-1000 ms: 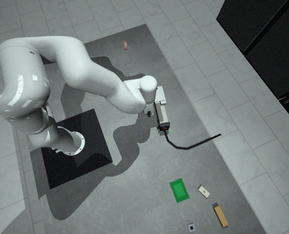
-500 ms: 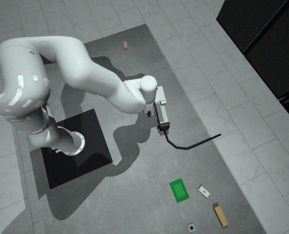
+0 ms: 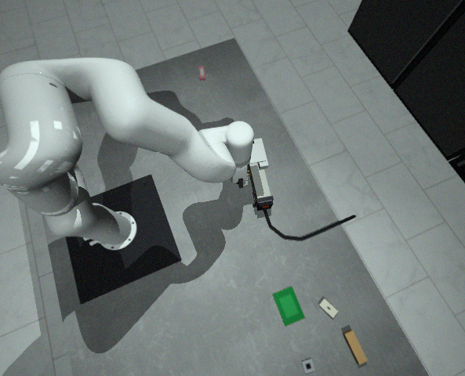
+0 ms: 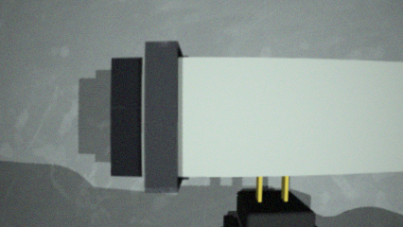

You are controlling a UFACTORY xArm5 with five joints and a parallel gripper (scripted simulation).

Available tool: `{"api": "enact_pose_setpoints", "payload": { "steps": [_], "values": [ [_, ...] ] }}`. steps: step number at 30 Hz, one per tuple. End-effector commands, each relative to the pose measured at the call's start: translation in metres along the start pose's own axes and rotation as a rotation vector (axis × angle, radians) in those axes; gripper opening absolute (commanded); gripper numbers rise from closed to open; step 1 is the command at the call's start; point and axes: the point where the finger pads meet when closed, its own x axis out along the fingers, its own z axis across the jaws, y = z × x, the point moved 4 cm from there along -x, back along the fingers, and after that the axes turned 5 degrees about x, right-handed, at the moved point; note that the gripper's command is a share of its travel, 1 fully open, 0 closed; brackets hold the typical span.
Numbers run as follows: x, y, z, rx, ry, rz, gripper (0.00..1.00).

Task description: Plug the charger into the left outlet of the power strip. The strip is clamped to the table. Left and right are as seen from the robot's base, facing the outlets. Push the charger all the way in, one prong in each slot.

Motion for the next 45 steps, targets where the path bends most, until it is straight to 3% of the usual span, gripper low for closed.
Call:
{"api": "enact_pose_setpoints", "payload": {
  "steps": [1,45],
  "values": [
    [-0.001,0.002,-0.001,0.0,0.001,0.004,0.0],
    [-0.001,0.015,-0.002,0.0,0.001,0.004,0.0]
  ]
}}
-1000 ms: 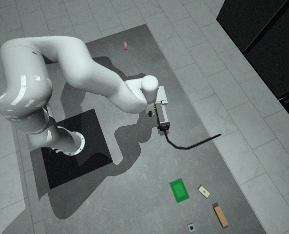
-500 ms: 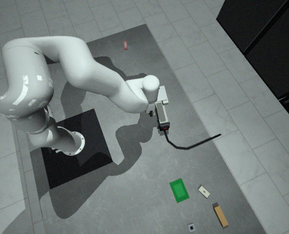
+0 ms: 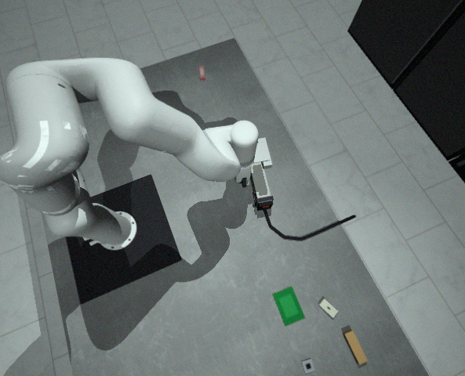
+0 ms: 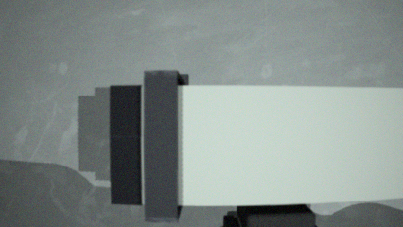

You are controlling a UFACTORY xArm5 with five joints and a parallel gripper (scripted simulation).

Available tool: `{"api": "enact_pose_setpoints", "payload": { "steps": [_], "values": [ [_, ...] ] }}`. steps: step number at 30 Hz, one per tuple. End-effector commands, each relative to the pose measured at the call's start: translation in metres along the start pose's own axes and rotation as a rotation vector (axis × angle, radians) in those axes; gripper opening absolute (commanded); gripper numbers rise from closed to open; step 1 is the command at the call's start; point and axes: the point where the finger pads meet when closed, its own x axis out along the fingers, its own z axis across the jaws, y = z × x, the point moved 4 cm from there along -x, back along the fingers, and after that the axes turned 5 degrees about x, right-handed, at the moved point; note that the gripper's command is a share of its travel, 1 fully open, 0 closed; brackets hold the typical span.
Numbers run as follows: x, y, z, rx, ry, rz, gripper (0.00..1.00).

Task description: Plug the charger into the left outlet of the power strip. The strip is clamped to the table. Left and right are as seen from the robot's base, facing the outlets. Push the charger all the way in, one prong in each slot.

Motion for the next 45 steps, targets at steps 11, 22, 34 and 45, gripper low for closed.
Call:
{"api": "enact_pose_setpoints", "payload": {
  "steps": [11,22,34,45],
  "values": [
    [-0.0019,0.0064,-0.0008,0.001,0.003,0.008,0.0],
    [-0.0018,0.009,-0.001,0.001,0.003,0.008,0.0],
    [-0.0018,0.0103,-0.0012,0.001,0.003,0.008,0.0],
    [-0.0018,0.0109,-0.0012,0.001,0.003,0.008,0.0]
  ]
}}
